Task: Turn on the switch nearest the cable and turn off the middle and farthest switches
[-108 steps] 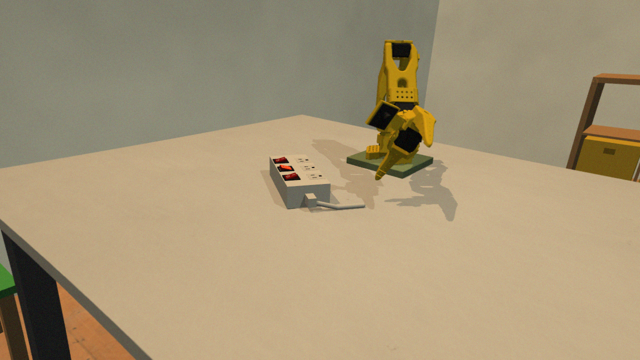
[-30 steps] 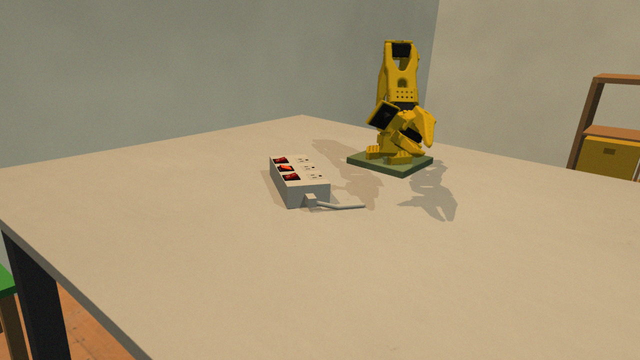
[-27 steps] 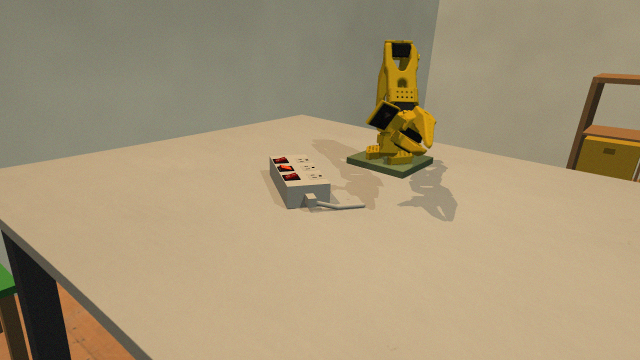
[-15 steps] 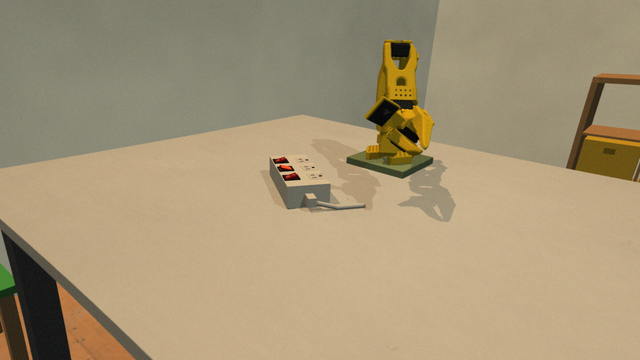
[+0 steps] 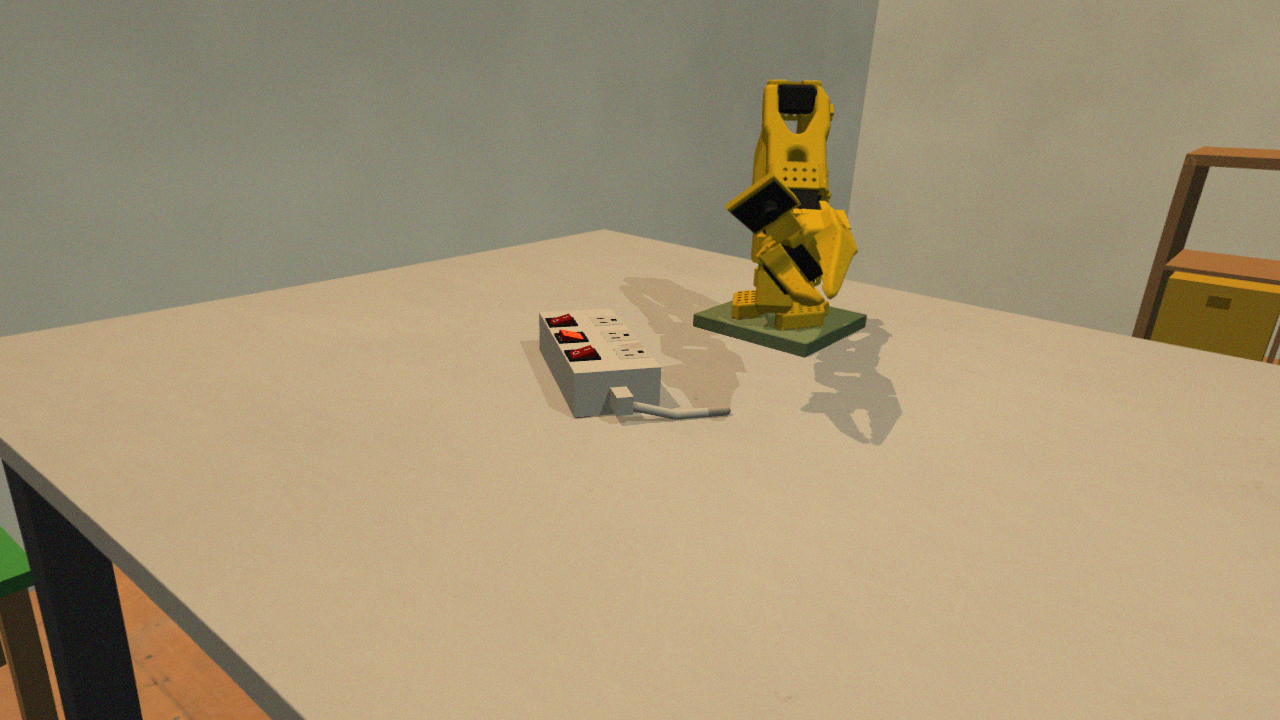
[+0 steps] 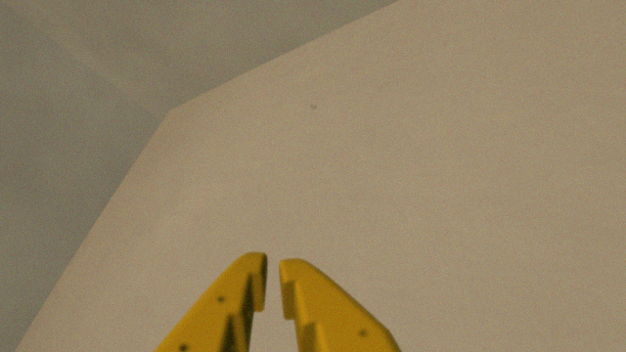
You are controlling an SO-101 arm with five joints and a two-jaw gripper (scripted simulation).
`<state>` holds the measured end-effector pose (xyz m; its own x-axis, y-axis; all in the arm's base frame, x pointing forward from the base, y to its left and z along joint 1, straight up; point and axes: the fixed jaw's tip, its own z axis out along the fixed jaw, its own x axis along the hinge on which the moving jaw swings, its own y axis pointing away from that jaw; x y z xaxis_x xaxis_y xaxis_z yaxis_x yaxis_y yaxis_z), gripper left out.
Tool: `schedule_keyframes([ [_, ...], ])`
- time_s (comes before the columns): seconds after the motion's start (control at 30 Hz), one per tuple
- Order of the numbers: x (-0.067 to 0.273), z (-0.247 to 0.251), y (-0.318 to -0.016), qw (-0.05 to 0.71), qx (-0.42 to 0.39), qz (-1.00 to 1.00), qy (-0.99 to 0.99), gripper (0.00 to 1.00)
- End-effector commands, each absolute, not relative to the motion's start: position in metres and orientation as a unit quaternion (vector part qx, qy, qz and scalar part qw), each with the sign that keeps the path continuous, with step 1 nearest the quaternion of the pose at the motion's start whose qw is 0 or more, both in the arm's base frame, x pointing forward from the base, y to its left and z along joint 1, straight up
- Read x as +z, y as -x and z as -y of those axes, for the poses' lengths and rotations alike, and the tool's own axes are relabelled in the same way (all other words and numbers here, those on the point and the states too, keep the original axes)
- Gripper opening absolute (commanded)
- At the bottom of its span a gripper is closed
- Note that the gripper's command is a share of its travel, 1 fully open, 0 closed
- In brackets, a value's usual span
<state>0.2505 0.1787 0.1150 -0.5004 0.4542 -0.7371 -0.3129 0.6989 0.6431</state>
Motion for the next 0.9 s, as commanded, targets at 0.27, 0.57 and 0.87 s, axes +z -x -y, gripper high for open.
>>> schedule_keyframes([
  [0.27, 0.122, -0.165, -0.263, 0.538, 0.29, -0.79, 0.035, 0.0],
  [0.57, 0.125, -0.148, -0.273, 0.558, 0.179, -0.8, 0.131, 0.0],
  [0.87, 0.129, -0.131, -0.278, 0.557, 0.084, -0.797, 0.218, 0.0],
])
